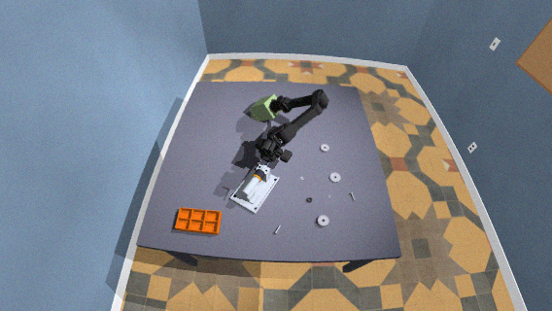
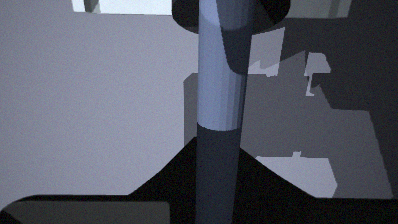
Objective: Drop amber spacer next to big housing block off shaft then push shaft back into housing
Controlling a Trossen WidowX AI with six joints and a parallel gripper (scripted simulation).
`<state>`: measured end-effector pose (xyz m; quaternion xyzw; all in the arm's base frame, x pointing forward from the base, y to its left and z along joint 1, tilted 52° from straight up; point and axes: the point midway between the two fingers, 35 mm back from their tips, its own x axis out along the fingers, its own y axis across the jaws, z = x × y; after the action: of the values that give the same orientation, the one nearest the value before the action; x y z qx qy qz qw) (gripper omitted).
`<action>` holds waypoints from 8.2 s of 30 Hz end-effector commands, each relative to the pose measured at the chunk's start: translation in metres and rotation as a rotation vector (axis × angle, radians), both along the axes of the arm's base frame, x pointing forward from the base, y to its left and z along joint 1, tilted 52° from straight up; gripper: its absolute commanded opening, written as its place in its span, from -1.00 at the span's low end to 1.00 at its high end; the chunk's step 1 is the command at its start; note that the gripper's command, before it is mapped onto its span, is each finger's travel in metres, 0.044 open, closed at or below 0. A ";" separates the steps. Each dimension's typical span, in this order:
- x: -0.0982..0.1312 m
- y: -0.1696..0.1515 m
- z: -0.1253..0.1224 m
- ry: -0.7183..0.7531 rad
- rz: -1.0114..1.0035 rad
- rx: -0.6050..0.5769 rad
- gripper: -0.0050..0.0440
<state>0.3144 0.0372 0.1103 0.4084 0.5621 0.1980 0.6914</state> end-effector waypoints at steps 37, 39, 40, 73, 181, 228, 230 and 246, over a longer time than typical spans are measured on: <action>-0.004 0.000 0.007 -0.024 -0.006 -0.008 -1.00; -0.004 0.000 0.007 -0.024 -0.006 -0.008 -1.00; -0.004 0.000 0.007 -0.024 -0.006 -0.008 -1.00; -0.008 0.002 0.007 -0.024 -0.006 -0.008 -1.00; -0.019 0.006 0.006 -0.024 -0.006 -0.007 -1.00; -0.024 0.008 0.005 -0.024 -0.006 -0.007 -1.00; -0.025 0.008 0.005 -0.024 -0.006 -0.007 -1.00; -0.023 0.008 0.004 -0.020 -0.004 -0.004 -1.00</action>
<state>0.2891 0.0466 0.1093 0.4083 0.5621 0.1981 0.6914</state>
